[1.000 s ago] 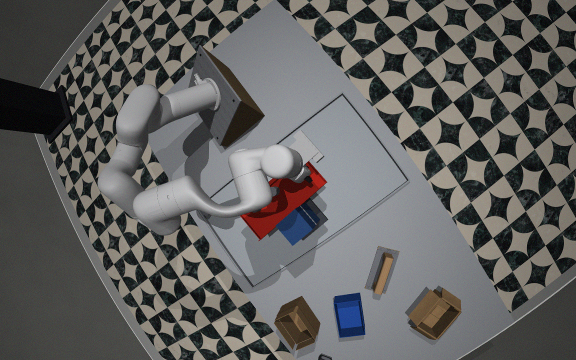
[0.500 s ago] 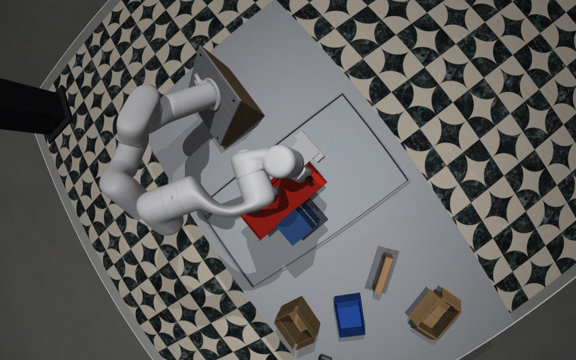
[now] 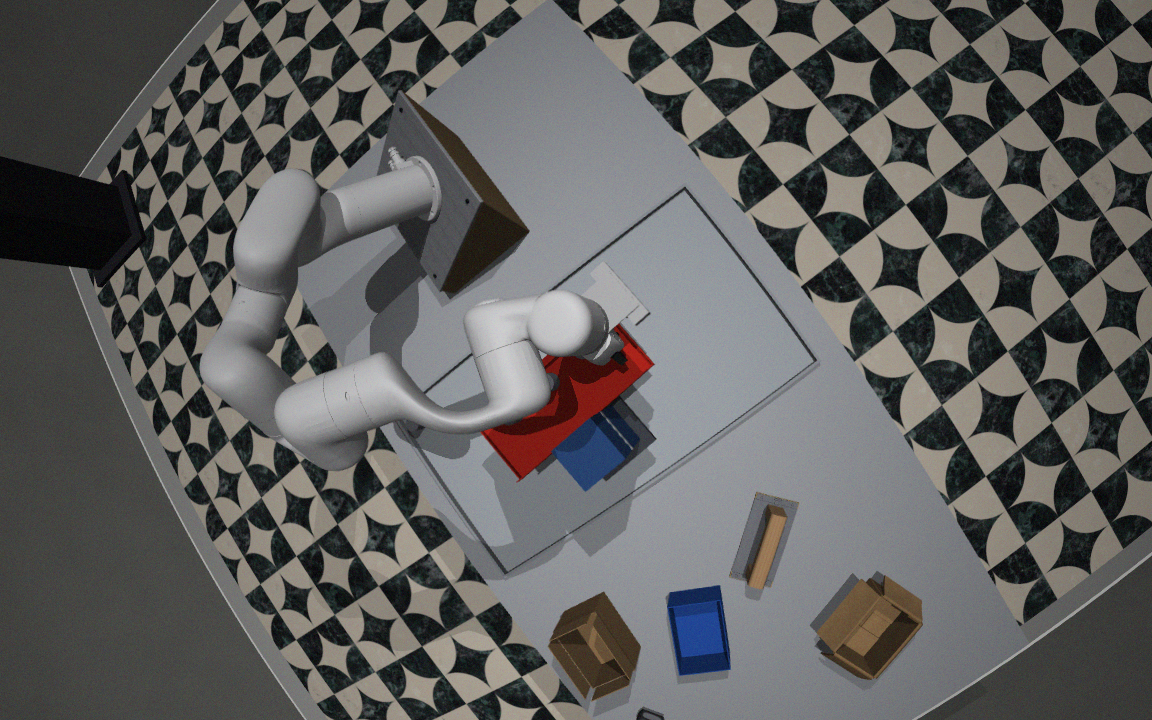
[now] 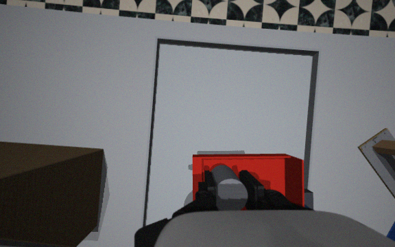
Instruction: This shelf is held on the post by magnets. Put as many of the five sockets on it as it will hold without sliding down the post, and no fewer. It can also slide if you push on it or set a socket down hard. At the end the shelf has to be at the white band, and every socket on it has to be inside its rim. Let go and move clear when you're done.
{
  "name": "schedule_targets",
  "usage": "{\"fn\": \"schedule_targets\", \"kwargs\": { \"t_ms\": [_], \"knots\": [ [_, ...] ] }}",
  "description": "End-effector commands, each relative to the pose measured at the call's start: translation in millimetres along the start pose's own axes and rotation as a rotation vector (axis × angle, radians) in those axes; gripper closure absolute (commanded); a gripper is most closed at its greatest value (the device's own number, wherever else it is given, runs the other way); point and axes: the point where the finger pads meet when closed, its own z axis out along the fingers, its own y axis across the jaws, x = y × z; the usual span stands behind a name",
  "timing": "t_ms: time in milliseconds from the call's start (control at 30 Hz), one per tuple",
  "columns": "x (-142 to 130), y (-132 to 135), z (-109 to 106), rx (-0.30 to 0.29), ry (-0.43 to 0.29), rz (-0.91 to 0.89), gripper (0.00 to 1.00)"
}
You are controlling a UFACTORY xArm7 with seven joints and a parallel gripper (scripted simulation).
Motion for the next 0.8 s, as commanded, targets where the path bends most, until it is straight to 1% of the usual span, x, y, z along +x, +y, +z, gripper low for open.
{"fn": "schedule_targets", "kwargs": {
  "t_ms": [0, 767],
  "knots": [
    [0.9, 0.7, -1.0, -0.004, 0.003, 0.000, 1.00],
    [0.9, 0.7, 2.9, -0.004, 0.003, 0.000, 1.00]
  ]
}}
